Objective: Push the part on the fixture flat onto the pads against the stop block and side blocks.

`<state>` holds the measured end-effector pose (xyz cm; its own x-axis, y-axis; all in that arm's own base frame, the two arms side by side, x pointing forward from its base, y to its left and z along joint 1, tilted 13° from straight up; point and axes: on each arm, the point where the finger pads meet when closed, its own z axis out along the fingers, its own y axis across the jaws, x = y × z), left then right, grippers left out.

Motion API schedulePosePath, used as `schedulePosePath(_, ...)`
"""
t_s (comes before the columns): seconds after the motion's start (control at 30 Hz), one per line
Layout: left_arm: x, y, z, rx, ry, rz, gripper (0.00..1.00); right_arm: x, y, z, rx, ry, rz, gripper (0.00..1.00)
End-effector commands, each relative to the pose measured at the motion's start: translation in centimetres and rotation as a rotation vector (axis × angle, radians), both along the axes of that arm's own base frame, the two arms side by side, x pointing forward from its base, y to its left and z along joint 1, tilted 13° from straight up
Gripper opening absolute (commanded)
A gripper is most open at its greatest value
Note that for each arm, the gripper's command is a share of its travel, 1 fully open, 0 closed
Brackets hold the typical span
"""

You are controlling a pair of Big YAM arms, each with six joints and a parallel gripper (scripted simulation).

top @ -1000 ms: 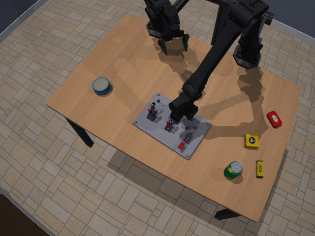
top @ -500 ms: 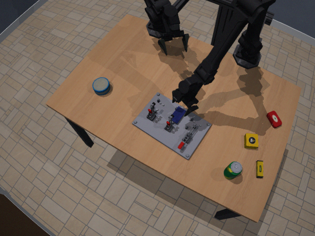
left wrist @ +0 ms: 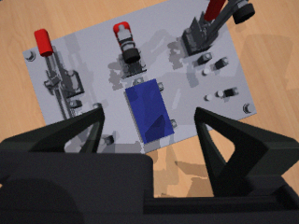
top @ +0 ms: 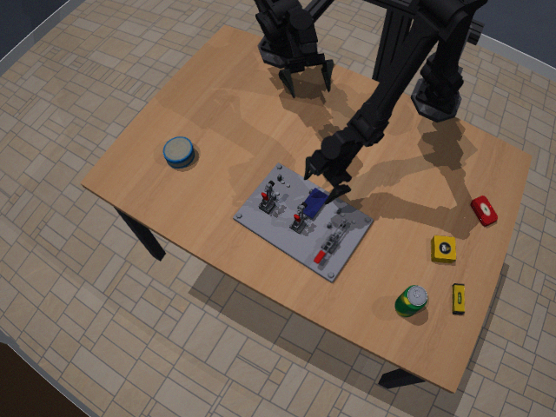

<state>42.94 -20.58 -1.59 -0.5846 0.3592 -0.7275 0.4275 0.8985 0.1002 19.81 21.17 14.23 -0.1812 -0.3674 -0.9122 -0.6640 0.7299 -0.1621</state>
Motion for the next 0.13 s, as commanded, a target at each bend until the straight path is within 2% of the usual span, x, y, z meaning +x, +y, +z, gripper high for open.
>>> schedulePosePath(0.0,0.06,-0.78,0.55,-0.001,-0.024,-0.02,1.0,0.17,0.16,0.68,0.012,-0.008,-0.001,1.0)
schedulePosePath(0.1,0.18,-0.25,0.39,0.003,-0.015,-0.01,1.0,0.17,0.16,0.68,0.012,-0.008,-0.001,1.0)
